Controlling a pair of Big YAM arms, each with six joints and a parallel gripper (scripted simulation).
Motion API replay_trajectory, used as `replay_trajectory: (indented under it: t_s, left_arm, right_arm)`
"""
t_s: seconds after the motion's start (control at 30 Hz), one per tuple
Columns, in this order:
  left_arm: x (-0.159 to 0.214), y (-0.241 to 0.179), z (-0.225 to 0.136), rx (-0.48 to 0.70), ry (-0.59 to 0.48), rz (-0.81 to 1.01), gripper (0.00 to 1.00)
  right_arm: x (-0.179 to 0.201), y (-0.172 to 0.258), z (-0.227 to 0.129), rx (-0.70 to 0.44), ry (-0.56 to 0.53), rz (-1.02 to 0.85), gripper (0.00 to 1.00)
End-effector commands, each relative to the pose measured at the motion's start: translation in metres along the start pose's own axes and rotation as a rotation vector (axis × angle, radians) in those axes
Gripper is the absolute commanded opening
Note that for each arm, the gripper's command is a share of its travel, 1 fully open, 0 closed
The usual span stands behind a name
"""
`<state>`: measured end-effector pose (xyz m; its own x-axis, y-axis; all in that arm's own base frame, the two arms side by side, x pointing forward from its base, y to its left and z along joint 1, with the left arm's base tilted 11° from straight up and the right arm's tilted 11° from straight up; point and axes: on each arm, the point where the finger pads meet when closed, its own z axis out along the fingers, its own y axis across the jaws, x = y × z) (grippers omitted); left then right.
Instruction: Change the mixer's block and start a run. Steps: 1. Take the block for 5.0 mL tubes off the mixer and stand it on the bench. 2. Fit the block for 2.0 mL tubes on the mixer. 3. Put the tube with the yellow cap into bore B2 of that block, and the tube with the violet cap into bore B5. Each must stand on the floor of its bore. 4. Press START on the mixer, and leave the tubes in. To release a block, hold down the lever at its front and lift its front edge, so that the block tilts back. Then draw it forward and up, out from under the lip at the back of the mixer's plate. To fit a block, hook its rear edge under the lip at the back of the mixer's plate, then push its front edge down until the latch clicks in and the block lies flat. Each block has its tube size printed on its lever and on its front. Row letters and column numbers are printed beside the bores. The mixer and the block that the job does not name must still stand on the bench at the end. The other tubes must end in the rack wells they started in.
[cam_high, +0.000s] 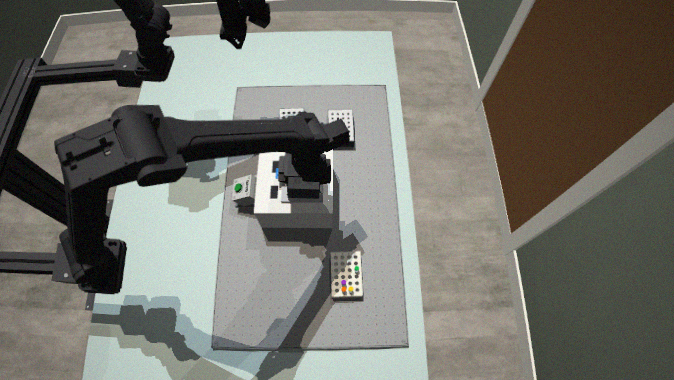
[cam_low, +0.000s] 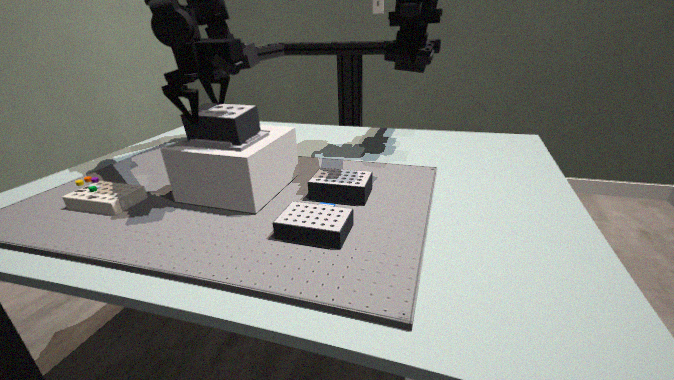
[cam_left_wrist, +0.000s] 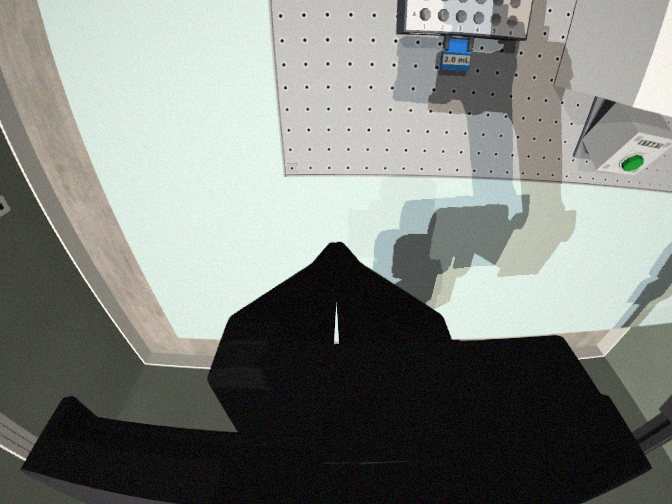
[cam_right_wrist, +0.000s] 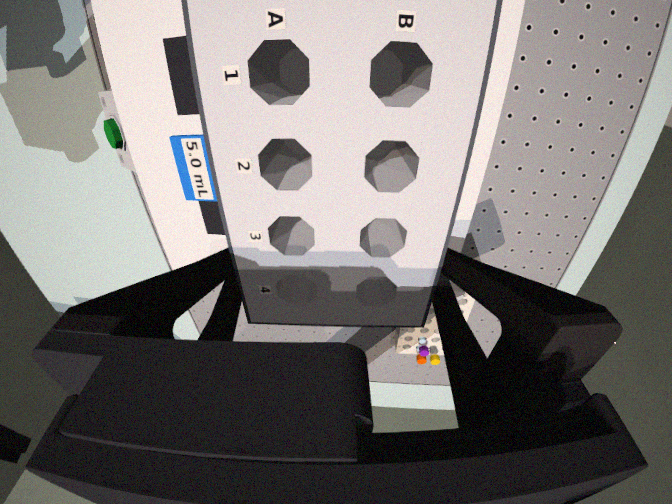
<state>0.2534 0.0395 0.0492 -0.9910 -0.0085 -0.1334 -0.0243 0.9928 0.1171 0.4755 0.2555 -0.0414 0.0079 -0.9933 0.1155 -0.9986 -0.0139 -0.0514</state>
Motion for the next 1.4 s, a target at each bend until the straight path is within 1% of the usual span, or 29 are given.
replay_trajectory:
  t_s: [0.0,0.2,1.37]
  left_arm:
    - [-0.0248,0.0048,-0.0172,-0.004,-0.061,-0.023,0.00]
    - [-0.0245,0.0049,-0.0170,-0.004,-0.061,-0.023,0.00]
    - [-0.0232,0.0056,-0.0159,-0.004,-0.059,-0.025,0.00]
  right_arm:
    - [-0.0107,-0.0195,-0.0124,0.032,-0.035,0.015,0.00]
    - [-0.0092,-0.0202,-0.0124,0.038,-0.023,0.013,0.00]
    - [-0.0116,-0.0190,-0.0133,0.030,-0.032,-0.018,0.00]
